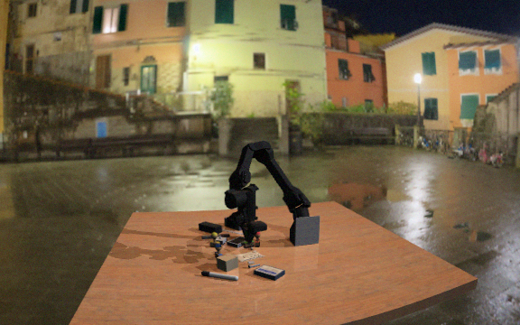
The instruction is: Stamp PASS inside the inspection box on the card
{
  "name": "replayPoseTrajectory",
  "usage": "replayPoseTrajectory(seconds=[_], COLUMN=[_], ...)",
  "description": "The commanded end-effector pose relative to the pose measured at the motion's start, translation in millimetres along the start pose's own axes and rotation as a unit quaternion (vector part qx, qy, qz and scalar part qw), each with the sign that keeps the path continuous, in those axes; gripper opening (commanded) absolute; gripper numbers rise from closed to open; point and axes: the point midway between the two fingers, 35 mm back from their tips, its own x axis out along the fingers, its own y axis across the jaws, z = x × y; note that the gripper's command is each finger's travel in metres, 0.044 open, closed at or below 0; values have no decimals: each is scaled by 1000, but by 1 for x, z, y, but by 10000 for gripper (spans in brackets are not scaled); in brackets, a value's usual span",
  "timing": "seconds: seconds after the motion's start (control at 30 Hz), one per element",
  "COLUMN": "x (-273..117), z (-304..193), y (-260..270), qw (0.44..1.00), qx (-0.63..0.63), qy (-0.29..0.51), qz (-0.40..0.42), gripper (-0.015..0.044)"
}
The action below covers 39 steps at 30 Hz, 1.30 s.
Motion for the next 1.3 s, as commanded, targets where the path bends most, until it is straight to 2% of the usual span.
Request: replayPoseTrajectory(seconds=[0.0, 1.27], x=[4, 29], z=[-1, -2], y=[0, 0], qw=[1000, 1000], qx=[-4, -5], qy=[0, -3], qz=[-3, -3], gripper=[0, 0])
